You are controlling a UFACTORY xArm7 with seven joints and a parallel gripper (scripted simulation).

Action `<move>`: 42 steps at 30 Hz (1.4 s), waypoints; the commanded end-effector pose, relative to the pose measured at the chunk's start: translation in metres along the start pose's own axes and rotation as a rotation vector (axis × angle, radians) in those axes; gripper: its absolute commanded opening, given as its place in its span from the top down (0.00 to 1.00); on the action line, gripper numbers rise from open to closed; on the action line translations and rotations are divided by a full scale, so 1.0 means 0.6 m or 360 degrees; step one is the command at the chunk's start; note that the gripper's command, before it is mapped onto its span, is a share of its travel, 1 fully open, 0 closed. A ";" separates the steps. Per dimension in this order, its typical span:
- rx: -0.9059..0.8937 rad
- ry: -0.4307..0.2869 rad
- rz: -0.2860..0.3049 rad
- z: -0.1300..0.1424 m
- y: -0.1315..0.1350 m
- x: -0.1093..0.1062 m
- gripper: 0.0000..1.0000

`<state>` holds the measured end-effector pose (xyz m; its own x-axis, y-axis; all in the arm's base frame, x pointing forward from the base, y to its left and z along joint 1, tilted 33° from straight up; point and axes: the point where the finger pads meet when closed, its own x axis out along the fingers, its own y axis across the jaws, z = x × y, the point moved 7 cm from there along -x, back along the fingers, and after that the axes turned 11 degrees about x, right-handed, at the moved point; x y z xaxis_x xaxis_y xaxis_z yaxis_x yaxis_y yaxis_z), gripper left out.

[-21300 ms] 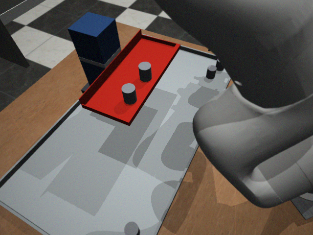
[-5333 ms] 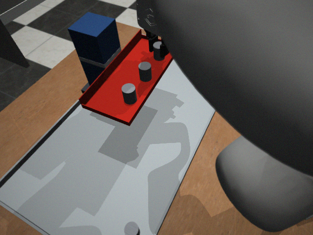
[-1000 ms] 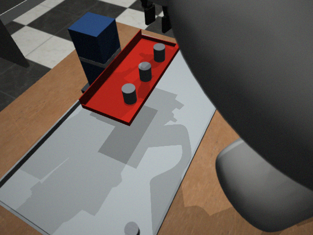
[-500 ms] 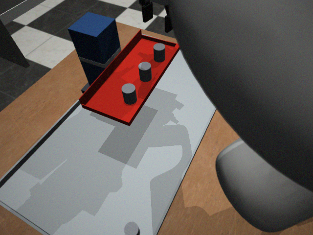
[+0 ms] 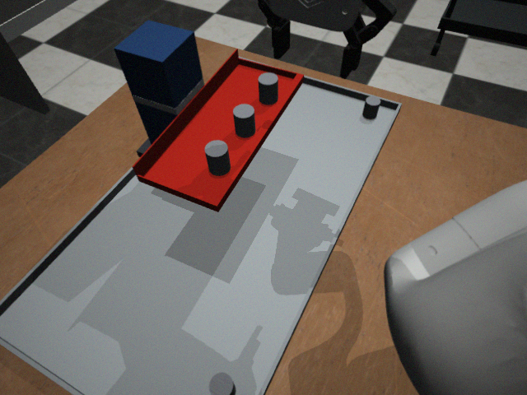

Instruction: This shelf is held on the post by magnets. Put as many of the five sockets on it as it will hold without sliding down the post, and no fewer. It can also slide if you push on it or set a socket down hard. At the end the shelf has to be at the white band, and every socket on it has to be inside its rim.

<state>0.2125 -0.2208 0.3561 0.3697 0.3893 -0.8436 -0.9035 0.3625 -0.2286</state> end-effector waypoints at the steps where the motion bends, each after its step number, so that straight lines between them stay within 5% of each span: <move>1: -0.0123 0.0010 -0.0026 0.025 0.078 -0.007 0.00; 5: -0.0124 0.0000 -0.0045 0.025 0.090 -0.011 0.00; 8: 0.0032 -0.0089 -0.0245 0.012 0.136 -0.069 0.00; 9: 0.0032 -0.0089 -0.0245 0.012 0.136 -0.069 0.00; 10: 0.0111 -0.0143 -0.0364 0.008 0.167 -0.100 0.00; 12: 0.0111 -0.0143 -0.0364 0.008 0.167 -0.100 0.00; 13: 0.0190 -0.0205 -0.0503 0.006 0.203 -0.131 0.00; 16: 0.0190 -0.0205 -0.0503 0.005 0.204 -0.132 0.00; 17: 0.0261 -0.0272 -0.0653 0.007 0.247 -0.163 0.00; 19: 0.0261 -0.0272 -0.0653 0.007 0.247 -0.163 0.00; 20: 0.0318 -0.0339 -0.0805 0.012 0.292 -0.188 0.00; 22: 0.0318 -0.0339 -0.0805 0.012 0.293 -0.189 0.00; 23: 0.0359 -0.0400 -0.0949 0.019 0.335 -0.207 0.00; 25: 0.0359 -0.0400 -0.0949 0.020 0.338 -0.209 0.00; 26: 0.0384 -0.0453 -0.1075 0.029 0.377 -0.222 0.00; 29: 0.0384 -0.0453 -0.1075 0.029 0.377 -0.222 0.00; 30: 0.0397 -0.0494 -0.1176 0.038 0.410 -0.230 0.00; 35: 0.0404 -0.0546 -0.1310 0.052 0.453 -0.238 0.00; 42: 0.0404 -0.0547 -0.1313 0.052 0.454 -0.238 0.00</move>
<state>-0.0758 -0.1523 0.4282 0.9520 0.1457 -0.2690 -0.2751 0.7926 -0.5442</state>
